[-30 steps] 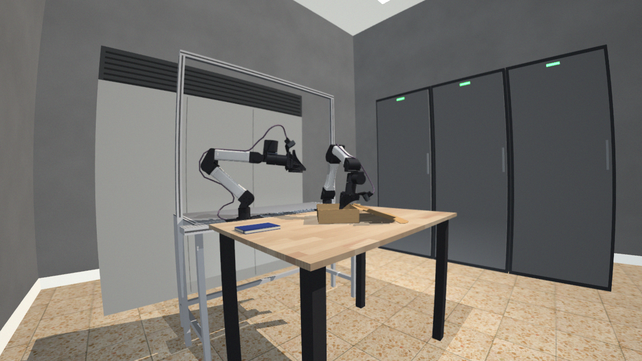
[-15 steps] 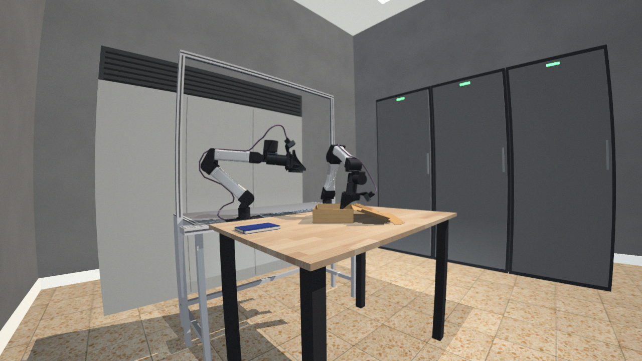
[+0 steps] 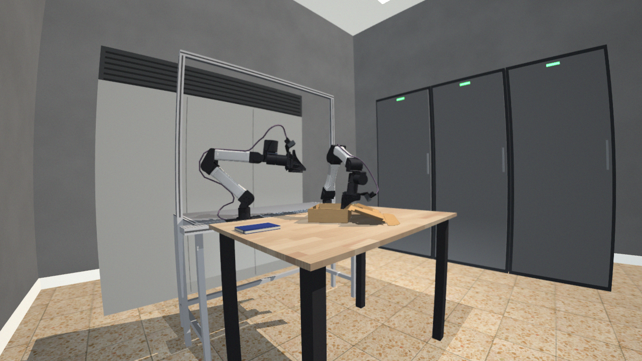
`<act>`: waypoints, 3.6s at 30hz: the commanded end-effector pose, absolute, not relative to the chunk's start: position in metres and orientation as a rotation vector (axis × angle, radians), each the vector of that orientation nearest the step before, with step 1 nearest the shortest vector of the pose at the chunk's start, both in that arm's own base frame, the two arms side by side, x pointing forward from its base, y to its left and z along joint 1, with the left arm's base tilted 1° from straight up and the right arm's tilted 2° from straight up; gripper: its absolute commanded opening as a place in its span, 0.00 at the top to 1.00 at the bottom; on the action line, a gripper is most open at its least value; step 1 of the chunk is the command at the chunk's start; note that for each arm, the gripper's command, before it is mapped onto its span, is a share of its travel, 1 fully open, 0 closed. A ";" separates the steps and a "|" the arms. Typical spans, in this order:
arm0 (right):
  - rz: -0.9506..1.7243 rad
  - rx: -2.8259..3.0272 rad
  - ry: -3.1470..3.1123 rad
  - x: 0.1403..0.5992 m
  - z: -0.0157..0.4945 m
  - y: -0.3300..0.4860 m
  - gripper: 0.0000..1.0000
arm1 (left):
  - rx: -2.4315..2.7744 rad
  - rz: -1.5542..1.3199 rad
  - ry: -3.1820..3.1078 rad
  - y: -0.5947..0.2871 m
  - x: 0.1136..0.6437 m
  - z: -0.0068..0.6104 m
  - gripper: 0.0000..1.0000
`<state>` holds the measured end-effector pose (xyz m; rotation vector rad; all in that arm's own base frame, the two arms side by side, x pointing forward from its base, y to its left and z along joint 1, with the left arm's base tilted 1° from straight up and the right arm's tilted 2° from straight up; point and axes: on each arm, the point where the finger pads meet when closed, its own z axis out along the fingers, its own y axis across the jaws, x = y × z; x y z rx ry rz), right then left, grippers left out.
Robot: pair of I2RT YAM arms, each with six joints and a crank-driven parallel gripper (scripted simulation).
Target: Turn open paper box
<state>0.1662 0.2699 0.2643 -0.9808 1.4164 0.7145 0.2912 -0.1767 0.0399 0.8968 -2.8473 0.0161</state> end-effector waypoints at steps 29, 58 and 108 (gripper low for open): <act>0.702 -0.996 1.463 0.173 0.253 0.291 0.00 | 0.518 -0.019 -2.941 -0.162 0.300 0.038 1.00; 0.678 -0.992 1.472 0.185 0.241 0.315 0.00 | 0.192 -0.039 -2.979 -0.153 0.306 0.038 1.00; 0.657 -1.009 1.466 0.194 0.226 0.344 0.00 | -0.019 -0.019 -2.987 -0.152 0.258 0.099 0.00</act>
